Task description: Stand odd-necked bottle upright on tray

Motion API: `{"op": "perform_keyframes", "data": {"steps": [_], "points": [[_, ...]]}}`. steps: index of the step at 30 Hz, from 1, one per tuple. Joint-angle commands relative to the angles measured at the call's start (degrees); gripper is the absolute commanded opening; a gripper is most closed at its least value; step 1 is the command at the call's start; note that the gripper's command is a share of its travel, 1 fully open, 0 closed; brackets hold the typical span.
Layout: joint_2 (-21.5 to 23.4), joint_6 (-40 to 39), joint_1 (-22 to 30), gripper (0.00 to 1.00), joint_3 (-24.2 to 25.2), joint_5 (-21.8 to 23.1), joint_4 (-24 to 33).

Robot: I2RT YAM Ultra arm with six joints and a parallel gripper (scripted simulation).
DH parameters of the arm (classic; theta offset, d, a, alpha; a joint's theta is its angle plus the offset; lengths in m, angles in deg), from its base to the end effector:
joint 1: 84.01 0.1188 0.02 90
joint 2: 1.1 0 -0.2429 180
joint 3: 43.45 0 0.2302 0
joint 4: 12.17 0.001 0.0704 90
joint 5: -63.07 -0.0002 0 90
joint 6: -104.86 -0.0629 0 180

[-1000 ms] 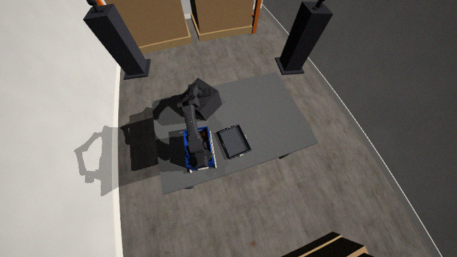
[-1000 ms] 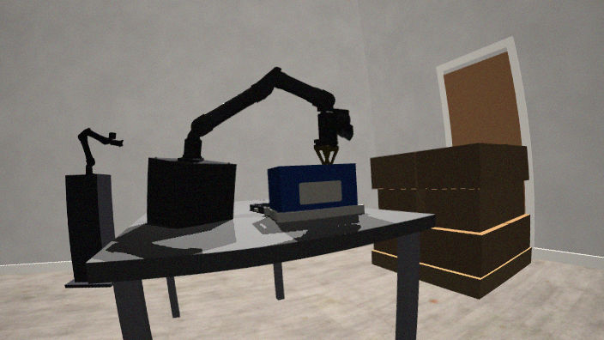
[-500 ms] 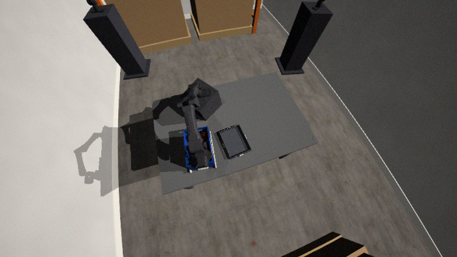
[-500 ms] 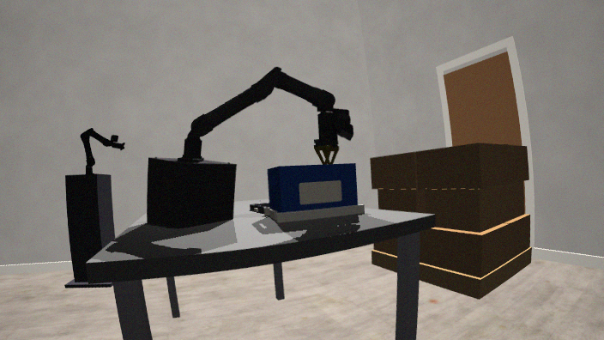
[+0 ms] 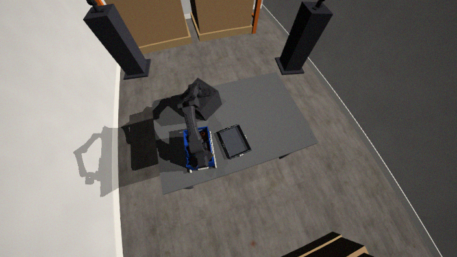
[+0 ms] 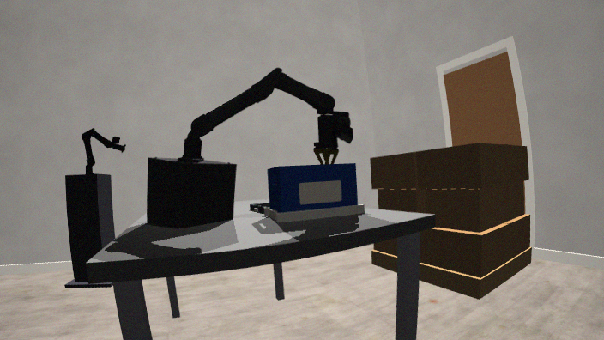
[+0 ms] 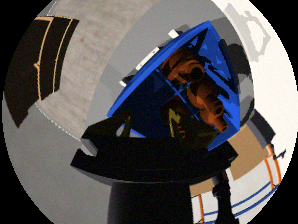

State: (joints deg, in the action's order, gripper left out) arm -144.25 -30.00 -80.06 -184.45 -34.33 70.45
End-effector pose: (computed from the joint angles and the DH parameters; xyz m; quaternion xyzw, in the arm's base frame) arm 0.4557 0.0243 0.1236 0.3511 0.9330 -0.0399 0.0681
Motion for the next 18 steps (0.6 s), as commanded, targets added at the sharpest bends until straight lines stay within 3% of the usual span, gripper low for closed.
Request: {"op": "perform_keyframes", "data": {"steps": [1, 18], "points": [[0.71, 0.39, -0.29, 0.61, 1.08, -0.05, -1.9], [-0.01, 0.57, -0.33, 0.61, 2.54, 0.0, -4.21]]}}
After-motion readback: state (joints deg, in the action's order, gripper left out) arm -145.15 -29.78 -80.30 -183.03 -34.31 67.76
